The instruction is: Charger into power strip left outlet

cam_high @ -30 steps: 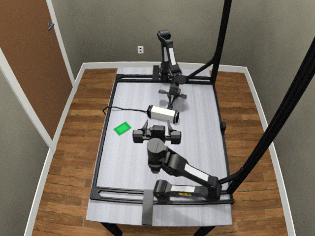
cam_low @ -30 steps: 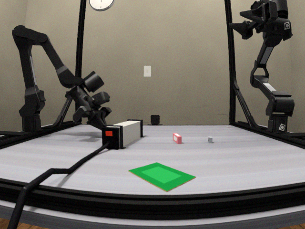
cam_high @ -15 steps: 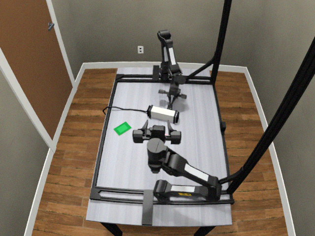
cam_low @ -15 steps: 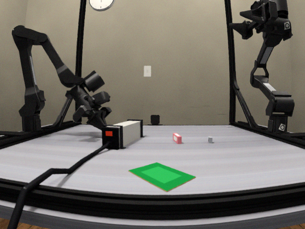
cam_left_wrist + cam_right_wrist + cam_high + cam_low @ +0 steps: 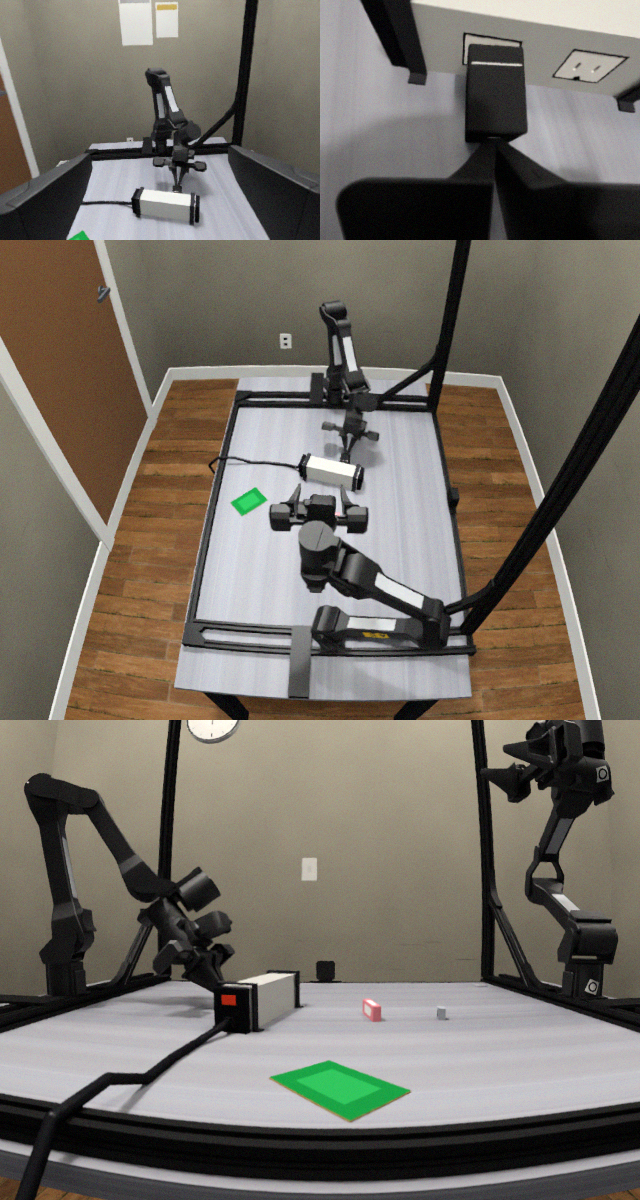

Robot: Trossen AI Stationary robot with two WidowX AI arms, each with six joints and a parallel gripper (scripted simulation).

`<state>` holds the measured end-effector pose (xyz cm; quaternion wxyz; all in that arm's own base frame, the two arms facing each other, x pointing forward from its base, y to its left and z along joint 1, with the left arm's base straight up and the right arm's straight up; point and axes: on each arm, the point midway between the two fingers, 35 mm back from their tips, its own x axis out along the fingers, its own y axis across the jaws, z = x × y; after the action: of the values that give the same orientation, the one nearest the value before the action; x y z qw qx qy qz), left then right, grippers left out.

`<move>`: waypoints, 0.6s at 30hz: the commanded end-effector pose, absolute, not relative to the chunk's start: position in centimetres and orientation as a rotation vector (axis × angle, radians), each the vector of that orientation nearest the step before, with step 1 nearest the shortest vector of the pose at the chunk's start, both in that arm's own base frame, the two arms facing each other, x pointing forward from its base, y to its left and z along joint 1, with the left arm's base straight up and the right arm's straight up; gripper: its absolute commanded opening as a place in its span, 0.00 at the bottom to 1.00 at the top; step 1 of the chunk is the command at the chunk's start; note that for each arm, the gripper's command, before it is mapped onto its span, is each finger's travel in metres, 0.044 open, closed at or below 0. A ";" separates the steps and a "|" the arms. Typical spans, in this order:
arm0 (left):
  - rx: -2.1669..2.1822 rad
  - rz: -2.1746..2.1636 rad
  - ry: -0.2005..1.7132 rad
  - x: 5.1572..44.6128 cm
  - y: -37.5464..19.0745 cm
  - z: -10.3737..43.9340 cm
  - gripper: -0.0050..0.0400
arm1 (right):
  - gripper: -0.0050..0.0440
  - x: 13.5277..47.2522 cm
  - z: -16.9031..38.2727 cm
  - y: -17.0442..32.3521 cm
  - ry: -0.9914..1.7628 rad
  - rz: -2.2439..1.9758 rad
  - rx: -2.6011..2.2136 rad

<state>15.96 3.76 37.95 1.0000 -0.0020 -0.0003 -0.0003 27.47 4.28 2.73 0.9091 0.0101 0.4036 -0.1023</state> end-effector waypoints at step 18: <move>0.001 -0.001 -0.002 16.0 3.7 38.2 1.00 | 0.00 31.3 7.5 4.0 0.681 -0.241 0.083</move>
<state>15.96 3.76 37.95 1.0000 -0.0020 -0.0003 -0.0003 27.49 4.22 2.86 0.9069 0.0085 0.4089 -0.1012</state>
